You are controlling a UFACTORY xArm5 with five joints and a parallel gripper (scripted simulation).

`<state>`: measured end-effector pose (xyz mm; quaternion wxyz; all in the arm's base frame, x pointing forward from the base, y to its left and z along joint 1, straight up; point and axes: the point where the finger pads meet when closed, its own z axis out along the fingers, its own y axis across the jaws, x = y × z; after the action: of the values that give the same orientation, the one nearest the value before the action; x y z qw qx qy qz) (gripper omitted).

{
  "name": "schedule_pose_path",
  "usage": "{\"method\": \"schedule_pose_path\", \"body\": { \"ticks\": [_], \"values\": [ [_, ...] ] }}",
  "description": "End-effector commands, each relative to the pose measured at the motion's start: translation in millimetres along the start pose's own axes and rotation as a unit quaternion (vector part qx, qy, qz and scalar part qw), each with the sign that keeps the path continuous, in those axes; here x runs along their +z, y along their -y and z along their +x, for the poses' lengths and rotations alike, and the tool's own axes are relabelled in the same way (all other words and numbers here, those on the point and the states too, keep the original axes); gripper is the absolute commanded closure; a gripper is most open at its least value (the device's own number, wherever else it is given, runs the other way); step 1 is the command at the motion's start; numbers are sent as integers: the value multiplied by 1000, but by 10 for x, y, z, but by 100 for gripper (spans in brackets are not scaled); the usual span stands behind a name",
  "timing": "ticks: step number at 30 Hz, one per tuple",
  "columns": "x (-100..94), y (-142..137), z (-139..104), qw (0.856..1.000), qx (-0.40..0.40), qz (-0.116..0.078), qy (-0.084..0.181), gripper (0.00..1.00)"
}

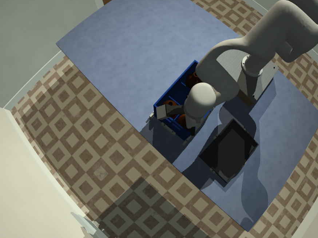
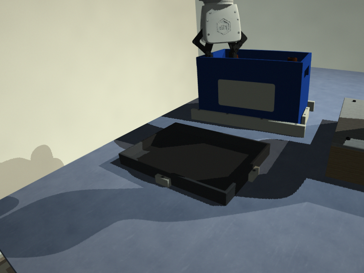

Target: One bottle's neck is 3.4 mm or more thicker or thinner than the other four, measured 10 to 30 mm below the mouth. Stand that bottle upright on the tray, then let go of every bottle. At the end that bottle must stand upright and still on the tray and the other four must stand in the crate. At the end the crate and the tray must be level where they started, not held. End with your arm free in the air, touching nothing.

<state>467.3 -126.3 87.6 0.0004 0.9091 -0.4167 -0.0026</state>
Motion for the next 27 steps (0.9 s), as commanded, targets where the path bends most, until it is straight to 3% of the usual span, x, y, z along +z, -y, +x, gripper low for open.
{"method": "schedule_pose_path", "body": {
  "ticks": [1, 15, 27],
  "values": [
    [-15, 7, 11, 1000, 0, 1, -2, 35],
    [-41, 7, 11, 1000, 0, 1, -2, 35],
    [-254, 6, 9, 1000, 0, 1, -2, 35]
  ]
}}
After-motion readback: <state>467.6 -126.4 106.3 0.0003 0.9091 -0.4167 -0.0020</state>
